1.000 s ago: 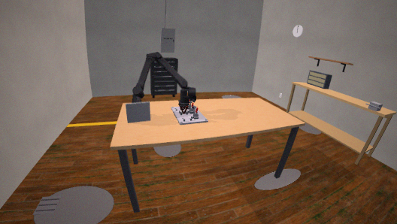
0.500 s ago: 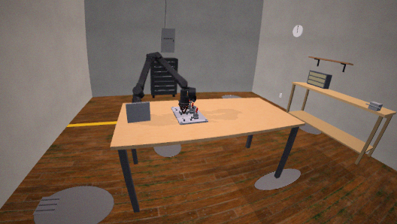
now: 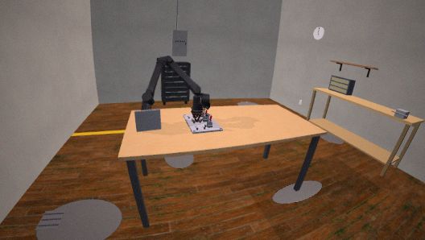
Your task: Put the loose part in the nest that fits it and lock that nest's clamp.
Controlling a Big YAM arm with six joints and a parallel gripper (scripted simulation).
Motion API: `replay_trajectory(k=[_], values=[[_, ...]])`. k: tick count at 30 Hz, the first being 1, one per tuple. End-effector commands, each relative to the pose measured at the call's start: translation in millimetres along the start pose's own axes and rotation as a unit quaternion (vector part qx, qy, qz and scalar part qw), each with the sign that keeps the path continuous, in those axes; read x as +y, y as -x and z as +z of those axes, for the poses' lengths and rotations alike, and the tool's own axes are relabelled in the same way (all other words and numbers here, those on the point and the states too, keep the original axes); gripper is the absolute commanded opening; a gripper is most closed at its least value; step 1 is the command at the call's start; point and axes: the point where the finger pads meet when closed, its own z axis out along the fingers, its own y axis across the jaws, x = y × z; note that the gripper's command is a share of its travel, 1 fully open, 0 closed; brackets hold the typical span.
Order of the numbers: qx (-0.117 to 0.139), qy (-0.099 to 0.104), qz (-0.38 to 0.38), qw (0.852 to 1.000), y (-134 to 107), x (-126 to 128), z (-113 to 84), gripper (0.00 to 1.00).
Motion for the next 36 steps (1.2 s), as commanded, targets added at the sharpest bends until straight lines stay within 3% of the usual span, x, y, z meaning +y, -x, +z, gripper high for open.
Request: replay_trajectory(k=[1, 3, 4, 36], values=[[-0.003, 0.0, 0.001, 1.0, 1.3, -8.4, 5.0, 0.0], [-0.003, 0.0, 0.001, 1.0, 1.3, -8.4, 5.0, 0.0], [-0.003, 0.0, 0.001, 1.0, 1.3, -8.4, 5.0, 0.92], [0.0, 0.0, 0.0, 1.0, 0.6, -7.3, 5.9, 0.92]])
